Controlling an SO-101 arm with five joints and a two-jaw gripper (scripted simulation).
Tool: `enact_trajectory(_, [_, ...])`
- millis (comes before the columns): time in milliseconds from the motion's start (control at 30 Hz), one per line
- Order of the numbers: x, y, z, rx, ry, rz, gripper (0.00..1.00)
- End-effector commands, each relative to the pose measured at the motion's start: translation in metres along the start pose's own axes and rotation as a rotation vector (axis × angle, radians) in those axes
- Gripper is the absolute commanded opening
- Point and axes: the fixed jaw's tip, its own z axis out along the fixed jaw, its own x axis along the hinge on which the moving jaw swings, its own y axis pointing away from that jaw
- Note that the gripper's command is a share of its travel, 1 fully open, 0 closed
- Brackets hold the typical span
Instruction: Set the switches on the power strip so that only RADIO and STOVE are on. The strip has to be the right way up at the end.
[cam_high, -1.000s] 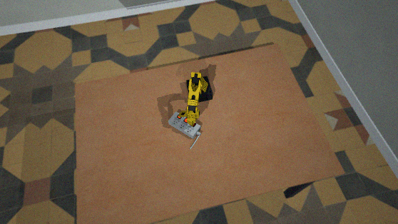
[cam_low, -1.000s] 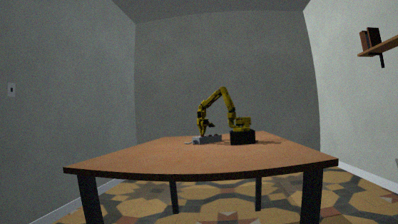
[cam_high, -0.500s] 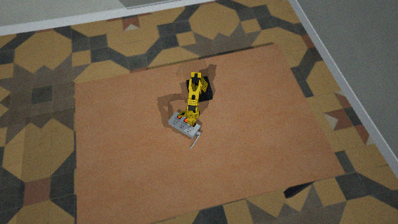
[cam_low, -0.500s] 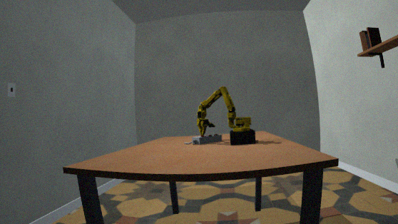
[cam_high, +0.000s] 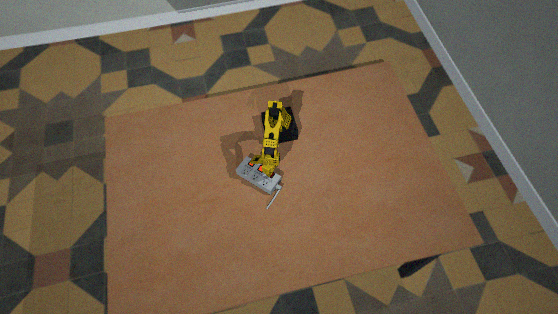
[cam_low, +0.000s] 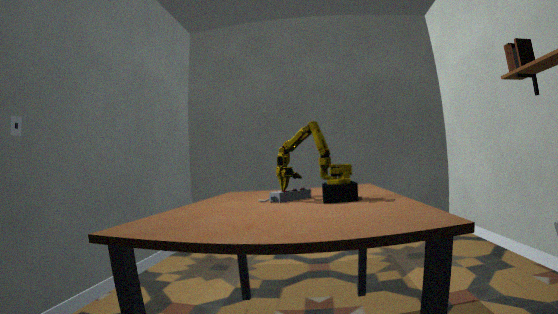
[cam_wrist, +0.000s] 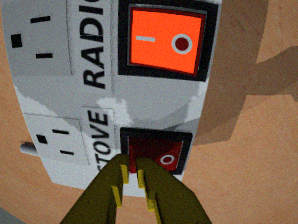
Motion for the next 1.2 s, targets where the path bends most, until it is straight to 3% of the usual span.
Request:
enact_trajectory(0, [-0.005,-0.012,0.016,0.06,-0.022,-0.003,0.0])
enact_trajectory(567, [-0.006,-0.013,0.018,0.06,-0.022,-0.005,0.0])
enact_trajectory(1167, [-0.004,-0.005,-0.005,0.06,-0.022,0.0,0.0])
